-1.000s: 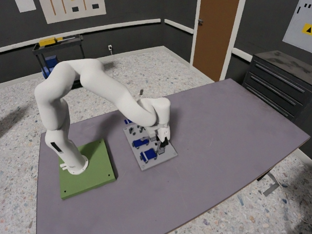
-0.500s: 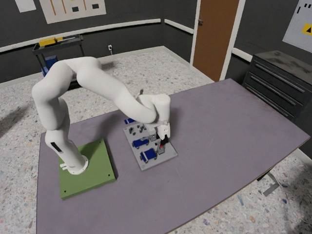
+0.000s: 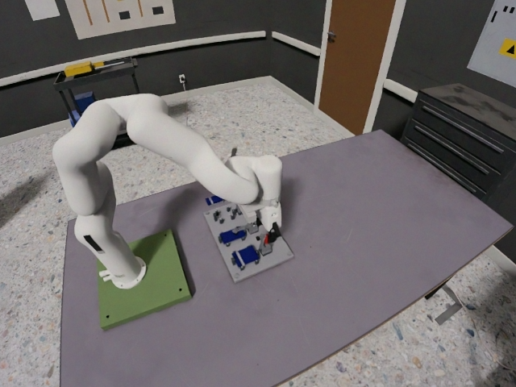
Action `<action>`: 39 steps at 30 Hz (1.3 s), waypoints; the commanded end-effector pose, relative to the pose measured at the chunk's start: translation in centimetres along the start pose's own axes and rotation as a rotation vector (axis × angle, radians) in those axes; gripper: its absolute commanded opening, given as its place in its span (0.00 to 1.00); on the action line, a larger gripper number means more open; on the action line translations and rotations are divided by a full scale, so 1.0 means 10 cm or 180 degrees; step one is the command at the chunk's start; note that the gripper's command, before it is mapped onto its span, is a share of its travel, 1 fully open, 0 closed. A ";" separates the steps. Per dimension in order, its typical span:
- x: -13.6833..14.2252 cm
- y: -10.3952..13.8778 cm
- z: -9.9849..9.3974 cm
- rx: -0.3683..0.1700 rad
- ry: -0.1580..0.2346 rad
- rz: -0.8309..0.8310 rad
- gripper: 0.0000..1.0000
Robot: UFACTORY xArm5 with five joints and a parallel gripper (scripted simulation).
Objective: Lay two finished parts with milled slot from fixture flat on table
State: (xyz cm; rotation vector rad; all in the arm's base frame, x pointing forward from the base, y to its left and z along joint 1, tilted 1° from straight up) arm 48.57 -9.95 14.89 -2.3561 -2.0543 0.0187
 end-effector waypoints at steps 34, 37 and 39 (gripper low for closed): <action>-0.01 -0.06 0.07 -0.0015 -0.0001 0.0000 1.00; -0.02 -0.13 0.07 -0.0015 -0.0001 0.0000 1.00; -0.03 -0.18 0.07 -0.0015 -0.0001 0.0000 1.00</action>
Point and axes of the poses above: the point where the finger pads meet when closed, its own z axis out along the fingers, its own x axis across the jaws, y = z × x, the point moved 5 cm from there along -z, back along the fingers, and after that the axes turned 9 degrees about z, right-handed, at the moved point
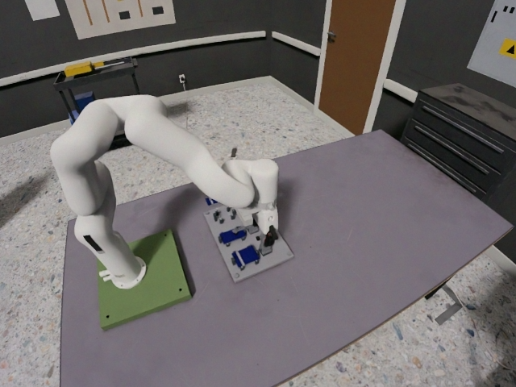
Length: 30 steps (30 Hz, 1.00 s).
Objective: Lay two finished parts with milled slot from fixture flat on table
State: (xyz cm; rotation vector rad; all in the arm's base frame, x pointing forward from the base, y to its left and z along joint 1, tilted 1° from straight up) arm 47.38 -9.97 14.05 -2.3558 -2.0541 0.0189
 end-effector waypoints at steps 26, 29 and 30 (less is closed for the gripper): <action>-0.11 -0.67 -0.02 -0.0017 0.0001 0.0000 1.00; -0.11 -0.69 -0.02 -0.0017 0.0001 0.0000 1.00; -0.11 -0.69 -0.02 -0.0017 0.0001 0.0000 1.00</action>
Point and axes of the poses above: the point where the finger pads meet when closed, its own z axis out along the fingers, its own x axis across the jaws, y = z × x, the point moved 5 cm from there along -z, back along the fingers, and after that the axes turned 9 degrees about z, right-handed, at the moved point
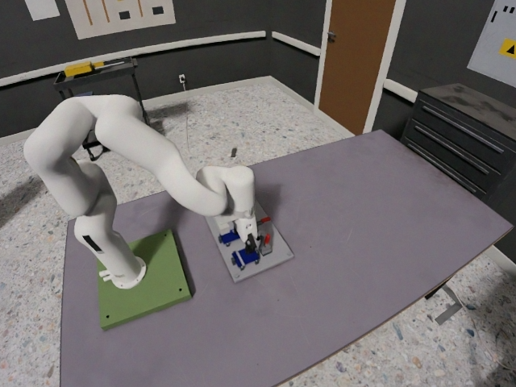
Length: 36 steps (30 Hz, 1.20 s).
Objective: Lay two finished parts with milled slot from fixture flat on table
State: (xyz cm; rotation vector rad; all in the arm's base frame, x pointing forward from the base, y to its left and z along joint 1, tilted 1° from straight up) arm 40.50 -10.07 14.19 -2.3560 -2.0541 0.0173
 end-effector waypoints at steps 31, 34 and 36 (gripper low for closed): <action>-0.01 -0.01 0.42 -0.0015 -0.0001 0.0000 1.00; -0.01 -0.01 0.48 -0.0015 -0.0001 0.0000 1.00; -0.01 -0.01 0.50 -0.0015 -0.0001 0.0000 1.00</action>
Point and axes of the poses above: the point where the finger pads meet when closed, its own z axis out along the fingers, its own x axis across the jaws, y = z × x, the point moved 5 cm from there along -z, back along the fingers, and after that the axes turned 9 degrees about z, right-handed, at the moved point
